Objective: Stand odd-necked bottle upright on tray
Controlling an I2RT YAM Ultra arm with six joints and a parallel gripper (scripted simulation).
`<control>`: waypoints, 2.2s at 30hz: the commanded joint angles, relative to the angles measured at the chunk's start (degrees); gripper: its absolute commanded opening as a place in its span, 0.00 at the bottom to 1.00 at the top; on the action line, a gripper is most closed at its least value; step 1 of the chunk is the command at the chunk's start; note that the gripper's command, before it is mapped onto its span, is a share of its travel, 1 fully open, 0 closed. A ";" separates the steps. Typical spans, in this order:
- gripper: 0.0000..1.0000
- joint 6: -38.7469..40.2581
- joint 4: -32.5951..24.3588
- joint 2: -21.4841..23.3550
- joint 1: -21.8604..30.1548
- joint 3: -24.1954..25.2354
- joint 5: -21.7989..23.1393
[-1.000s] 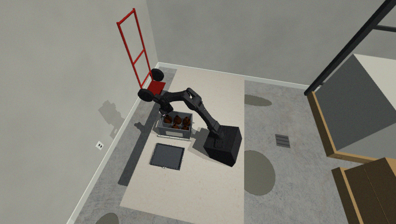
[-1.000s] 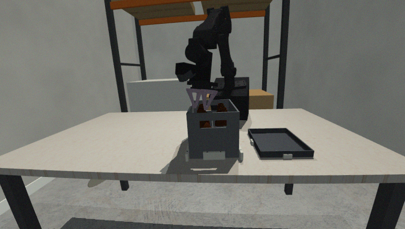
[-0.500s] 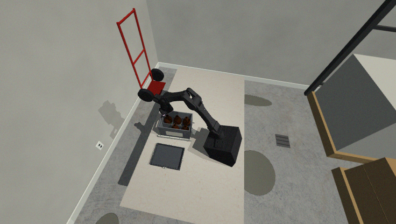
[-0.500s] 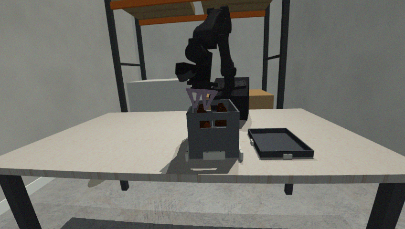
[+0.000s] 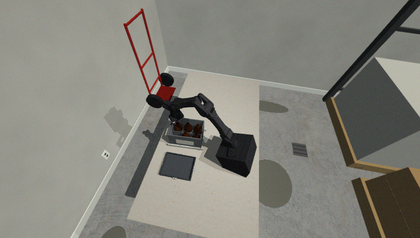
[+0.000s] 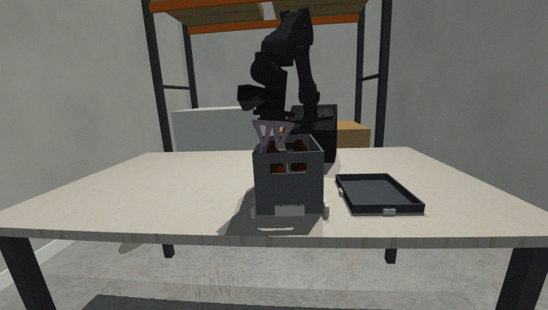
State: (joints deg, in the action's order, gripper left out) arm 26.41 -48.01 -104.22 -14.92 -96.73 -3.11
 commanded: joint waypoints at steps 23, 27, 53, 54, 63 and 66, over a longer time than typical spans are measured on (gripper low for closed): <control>0.61 -0.26 -0.30 0.58 -0.16 -1.72 -0.21; 0.61 -0.26 -0.30 0.58 -0.16 -1.72 -0.21; 0.61 -0.22 1.67 -0.40 -0.08 0.70 -0.24; 0.61 -0.21 1.81 -0.78 -0.07 0.77 -0.24; 0.61 -0.16 2.92 -1.21 0.02 1.35 -0.27; 0.61 -0.14 3.46 -1.66 0.06 1.68 -0.29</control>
State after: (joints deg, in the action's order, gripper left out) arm 26.41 -46.02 -105.41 -14.92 -95.50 -3.11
